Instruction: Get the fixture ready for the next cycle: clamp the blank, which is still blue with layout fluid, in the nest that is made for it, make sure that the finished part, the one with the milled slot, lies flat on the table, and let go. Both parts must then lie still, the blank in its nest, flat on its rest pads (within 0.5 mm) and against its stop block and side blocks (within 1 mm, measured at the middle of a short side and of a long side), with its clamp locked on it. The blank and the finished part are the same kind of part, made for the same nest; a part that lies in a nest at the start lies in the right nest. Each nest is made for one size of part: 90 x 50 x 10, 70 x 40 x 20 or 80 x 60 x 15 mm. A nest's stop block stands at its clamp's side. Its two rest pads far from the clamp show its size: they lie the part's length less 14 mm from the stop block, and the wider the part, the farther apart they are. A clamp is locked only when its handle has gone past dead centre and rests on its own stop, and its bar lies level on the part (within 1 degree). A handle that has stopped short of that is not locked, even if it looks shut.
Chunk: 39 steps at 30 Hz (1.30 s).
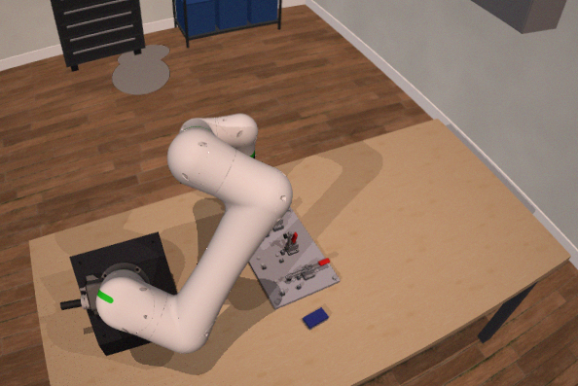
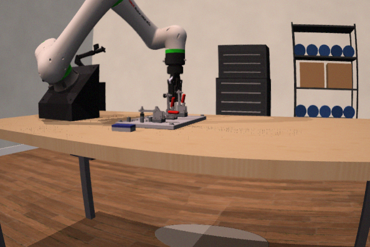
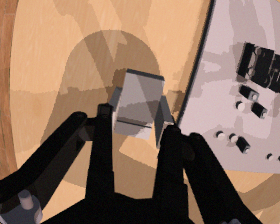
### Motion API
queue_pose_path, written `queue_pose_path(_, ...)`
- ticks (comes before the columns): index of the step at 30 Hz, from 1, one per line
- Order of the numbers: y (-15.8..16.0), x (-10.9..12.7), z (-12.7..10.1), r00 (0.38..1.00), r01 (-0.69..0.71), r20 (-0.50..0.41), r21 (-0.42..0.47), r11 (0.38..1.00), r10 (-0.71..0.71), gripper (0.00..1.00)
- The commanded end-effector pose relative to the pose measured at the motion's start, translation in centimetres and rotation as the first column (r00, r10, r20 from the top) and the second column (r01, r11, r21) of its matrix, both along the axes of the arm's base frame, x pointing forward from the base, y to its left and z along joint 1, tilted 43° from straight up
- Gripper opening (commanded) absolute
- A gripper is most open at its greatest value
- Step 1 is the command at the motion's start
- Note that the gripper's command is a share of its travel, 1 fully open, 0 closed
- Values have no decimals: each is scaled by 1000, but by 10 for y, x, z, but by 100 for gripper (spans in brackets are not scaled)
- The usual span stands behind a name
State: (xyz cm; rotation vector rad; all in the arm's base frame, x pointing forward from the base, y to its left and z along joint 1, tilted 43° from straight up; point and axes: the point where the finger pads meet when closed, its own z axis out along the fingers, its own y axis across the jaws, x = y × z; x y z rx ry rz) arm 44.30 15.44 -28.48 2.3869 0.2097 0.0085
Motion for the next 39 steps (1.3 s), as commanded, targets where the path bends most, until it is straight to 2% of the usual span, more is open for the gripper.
queue_pose_path(1, 0, 0, 0, 1000, 0, 0, 0, 1000, 0, 0)
queue_pose_path(4, 0, 0, 0, 1000, 0, 0, 0, 1000, 0, 0)
queue_pose_path(5, 0, 0, 0, 1000, 0, 0, 0, 1000, 0, 40)
queue_pose_path(39, 0, 0, 0, 1000, 0, 0, 0, 1000, 0, 40)
